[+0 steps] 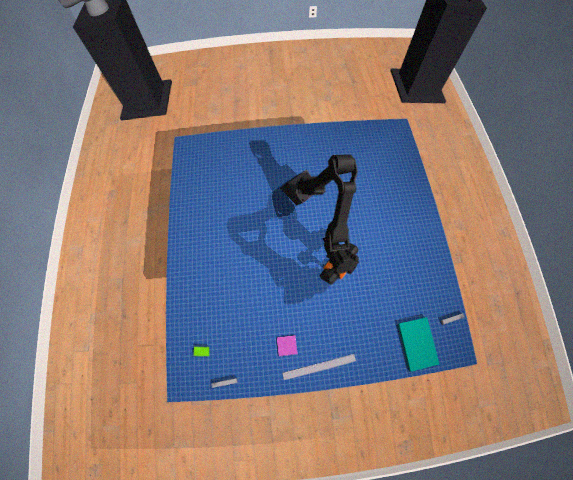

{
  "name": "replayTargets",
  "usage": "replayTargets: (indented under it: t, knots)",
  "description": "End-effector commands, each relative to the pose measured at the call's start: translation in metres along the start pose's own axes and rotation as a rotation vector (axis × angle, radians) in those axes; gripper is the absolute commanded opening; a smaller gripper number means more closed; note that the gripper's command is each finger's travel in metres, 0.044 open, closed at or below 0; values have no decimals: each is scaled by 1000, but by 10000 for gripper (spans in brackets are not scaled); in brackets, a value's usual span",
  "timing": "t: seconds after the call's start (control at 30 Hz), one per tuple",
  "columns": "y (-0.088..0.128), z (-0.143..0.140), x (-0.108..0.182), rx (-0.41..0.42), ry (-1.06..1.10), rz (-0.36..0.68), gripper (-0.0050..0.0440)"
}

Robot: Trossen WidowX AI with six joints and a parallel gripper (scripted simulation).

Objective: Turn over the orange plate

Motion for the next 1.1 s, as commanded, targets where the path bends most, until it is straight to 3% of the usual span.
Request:
replayTargets:
  t: [0.0, 0.13, 0.3, 0.57, 0.8, 0.87, 1.07]
  knots:
    - [11, -2, -6, 28, 16, -42, 289]
    - [12, -2, -5, 33, 12, -58, 289]
    - [14, 0, 1, 60, 14, -165, 289]
    - [22, 1, 5, 61, 14, -169, 289]
    - [19, 3, 17, 77, 0, -267, 289]
    - [28, 4, 15, 91, 15, -290, 289]
    - [31, 4, 17, 92, 15, -292, 289]
Point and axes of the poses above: the point midway between the two fingers, 35 mm back from their tips, its own y axis back along the fingers, its own z axis across the jaws, x = y × z, the point moved 4 cm from there along y, back along the fingers, and after that the axes turned 15 degrees about y, right-handed, at the moved point
